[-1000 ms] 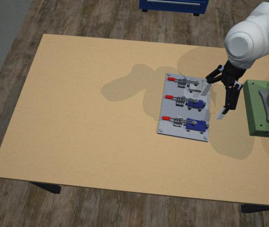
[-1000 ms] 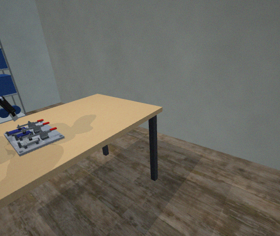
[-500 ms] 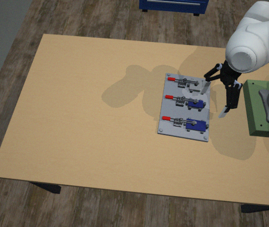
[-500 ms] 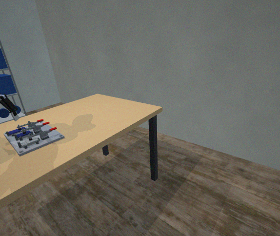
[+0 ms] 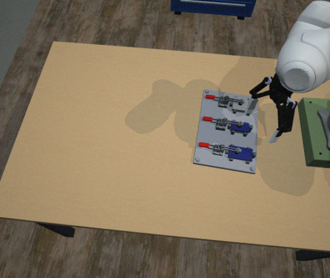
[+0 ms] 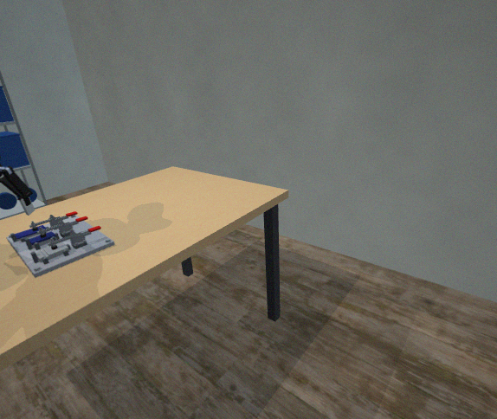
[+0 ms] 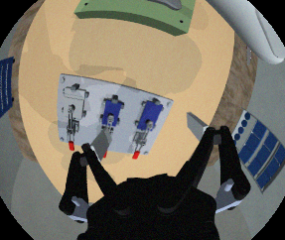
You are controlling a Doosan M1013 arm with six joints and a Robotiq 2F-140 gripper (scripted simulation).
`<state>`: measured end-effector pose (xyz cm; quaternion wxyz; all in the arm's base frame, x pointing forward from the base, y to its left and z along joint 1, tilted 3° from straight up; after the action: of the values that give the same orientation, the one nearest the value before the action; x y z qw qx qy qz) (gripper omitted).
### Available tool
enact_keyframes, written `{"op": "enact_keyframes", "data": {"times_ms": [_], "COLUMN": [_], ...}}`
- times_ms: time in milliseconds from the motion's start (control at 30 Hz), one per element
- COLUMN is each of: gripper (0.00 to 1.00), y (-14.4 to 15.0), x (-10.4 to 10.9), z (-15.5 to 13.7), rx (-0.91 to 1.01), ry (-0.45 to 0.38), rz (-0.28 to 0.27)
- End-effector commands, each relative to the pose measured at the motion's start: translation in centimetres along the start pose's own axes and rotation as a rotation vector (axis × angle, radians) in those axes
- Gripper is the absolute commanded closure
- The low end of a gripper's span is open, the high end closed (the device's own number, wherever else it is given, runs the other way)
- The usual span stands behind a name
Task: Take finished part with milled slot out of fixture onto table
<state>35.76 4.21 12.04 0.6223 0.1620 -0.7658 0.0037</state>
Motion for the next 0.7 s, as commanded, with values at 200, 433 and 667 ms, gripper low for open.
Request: {"op": "enact_keyframes", "data": {"times_ms": [200, 433, 667], "gripper": [0.0, 0.0, 0.0], "y": [-4.1, -4.1, -5.5], "x": [1.6, 1.6, 2.4], "z": [0.4, 0.4, 0.2], "rx": [0.246, 0.246, 0.312], "ry": [0.194, 0.194, 0.244], "rz": [0.152, 0.152, 0.202]}}
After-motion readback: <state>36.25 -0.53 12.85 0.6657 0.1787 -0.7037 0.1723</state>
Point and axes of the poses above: the point where the finger pads meet when closed, its own x axis back along the fingers, its own y axis across the jaws, z = x × y, the point moved 2 cm from there along x, back along the fingers, and after that the axes turned 9 degrees about -x, right-handed, at the moved point
